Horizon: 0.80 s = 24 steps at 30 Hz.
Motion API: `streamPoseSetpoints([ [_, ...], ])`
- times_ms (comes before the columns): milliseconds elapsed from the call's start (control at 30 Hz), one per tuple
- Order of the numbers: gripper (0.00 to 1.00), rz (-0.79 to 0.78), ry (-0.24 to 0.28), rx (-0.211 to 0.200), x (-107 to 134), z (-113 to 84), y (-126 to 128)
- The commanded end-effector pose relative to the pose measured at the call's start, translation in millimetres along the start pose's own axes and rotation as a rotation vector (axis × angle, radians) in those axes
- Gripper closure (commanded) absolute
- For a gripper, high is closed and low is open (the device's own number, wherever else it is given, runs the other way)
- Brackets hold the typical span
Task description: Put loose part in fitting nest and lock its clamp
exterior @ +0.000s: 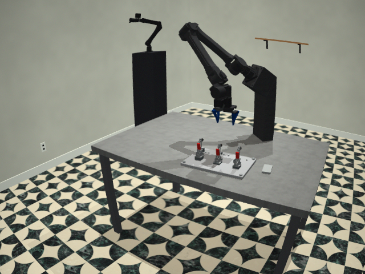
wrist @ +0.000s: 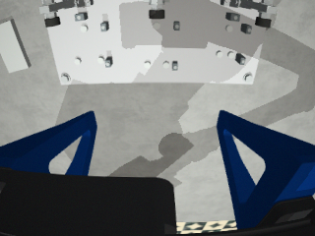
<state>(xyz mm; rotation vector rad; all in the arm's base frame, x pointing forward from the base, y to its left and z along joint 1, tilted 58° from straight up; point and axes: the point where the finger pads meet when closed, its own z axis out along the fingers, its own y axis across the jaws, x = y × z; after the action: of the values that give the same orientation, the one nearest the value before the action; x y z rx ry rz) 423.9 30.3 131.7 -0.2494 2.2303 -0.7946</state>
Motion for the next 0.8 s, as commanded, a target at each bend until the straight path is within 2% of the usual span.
streamPoseSetpoints([
  [0, 0.08, 0.013, -0.019, 0.002, -7.5, -3.8, -1.5],
  [267, 0.08, 0.012, -0.019, 0.001, -7.5, -3.9, -0.8],
  [767, 0.08, 0.008, -0.018, -0.006, -9.0, -2.9, 35.3],
])
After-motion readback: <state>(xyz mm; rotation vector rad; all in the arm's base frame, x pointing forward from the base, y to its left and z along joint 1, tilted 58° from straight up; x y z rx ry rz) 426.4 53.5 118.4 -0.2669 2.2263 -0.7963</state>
